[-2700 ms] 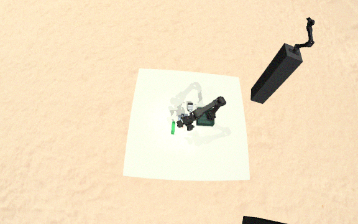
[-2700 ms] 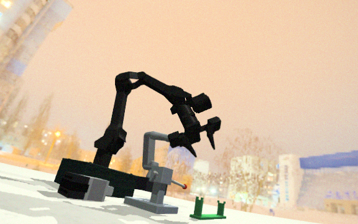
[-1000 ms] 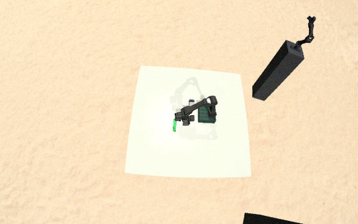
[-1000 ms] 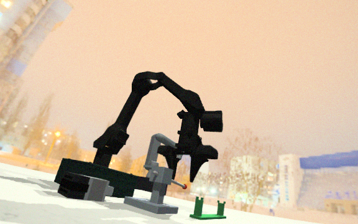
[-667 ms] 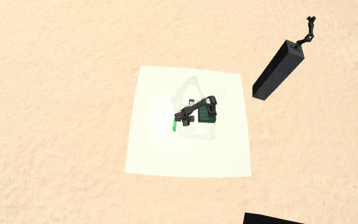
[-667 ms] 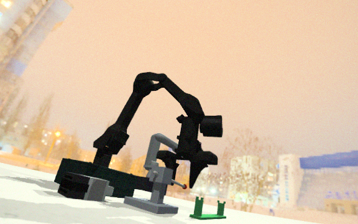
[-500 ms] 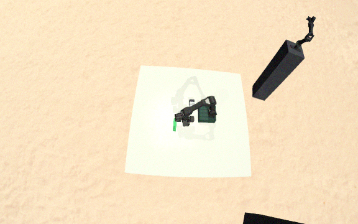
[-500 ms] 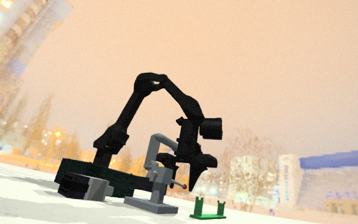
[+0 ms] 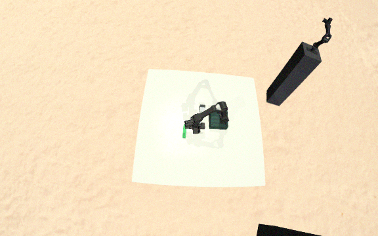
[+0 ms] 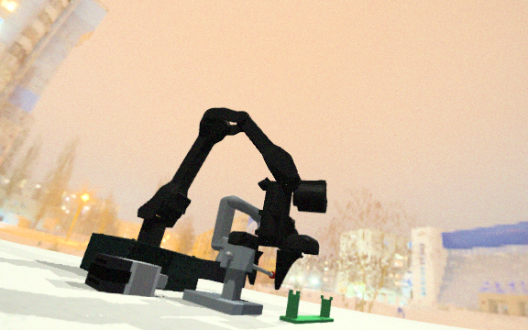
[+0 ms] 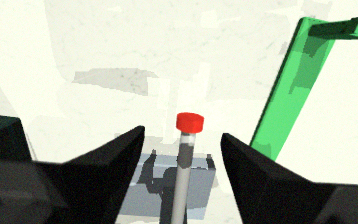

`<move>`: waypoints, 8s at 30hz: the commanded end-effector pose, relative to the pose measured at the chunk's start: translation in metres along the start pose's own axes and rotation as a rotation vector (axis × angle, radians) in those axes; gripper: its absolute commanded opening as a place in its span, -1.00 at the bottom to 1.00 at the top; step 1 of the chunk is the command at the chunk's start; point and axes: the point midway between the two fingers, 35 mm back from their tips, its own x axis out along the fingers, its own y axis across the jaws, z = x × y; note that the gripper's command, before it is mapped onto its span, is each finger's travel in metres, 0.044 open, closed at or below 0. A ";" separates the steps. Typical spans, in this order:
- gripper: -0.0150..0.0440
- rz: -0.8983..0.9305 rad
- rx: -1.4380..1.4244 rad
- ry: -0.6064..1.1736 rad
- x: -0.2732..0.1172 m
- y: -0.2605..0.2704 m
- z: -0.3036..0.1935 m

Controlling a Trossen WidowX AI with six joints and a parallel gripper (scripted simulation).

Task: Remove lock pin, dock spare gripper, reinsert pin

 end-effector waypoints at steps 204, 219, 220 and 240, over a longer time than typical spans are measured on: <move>-0.49 0.025 0.071 -0.129 -0.052 -0.100 0.115; -0.49 0.021 0.071 -0.132 -0.033 -0.100 0.115; -0.49 0.021 0.071 -0.132 -0.031 -0.100 0.115; -0.49 0.014 0.070 -0.135 0.000 -0.100 0.115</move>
